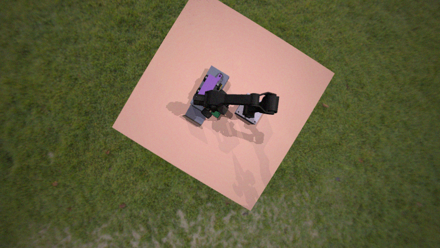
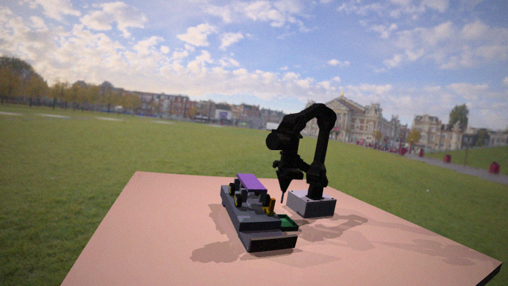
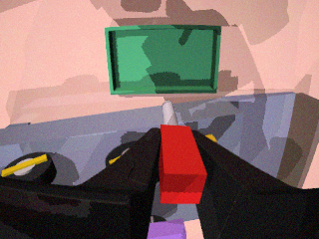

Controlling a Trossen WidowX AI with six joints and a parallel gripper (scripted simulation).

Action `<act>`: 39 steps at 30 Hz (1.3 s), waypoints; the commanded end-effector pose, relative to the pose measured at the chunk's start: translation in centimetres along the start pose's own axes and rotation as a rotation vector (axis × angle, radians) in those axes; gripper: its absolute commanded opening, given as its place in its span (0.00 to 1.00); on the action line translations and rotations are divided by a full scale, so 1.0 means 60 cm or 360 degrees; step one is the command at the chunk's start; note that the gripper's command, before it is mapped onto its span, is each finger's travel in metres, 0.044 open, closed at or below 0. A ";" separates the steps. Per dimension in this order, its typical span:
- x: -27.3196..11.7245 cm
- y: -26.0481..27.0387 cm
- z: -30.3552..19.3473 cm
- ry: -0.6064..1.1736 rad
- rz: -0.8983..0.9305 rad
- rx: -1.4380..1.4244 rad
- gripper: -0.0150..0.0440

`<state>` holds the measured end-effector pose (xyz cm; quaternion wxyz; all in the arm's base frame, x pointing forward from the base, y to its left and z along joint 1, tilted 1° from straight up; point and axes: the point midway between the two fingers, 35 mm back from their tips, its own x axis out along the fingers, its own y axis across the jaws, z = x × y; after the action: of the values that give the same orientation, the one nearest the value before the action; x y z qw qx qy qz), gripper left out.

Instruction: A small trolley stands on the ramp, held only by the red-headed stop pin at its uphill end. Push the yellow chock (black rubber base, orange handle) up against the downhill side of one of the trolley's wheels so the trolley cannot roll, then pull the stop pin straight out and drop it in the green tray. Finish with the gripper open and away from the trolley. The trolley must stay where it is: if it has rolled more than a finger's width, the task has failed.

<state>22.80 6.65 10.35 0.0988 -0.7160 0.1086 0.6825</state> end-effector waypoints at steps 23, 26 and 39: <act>0.047 0.010 0.037 -0.0016 0.0080 -0.0157 0.25; 0.062 0.013 0.036 -0.0008 0.0189 -0.0158 0.25; 0.129 0.044 0.032 -0.0001 0.0245 -0.0160 0.25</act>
<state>20.88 5.05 3.43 0.0146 -0.7123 0.1268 0.6902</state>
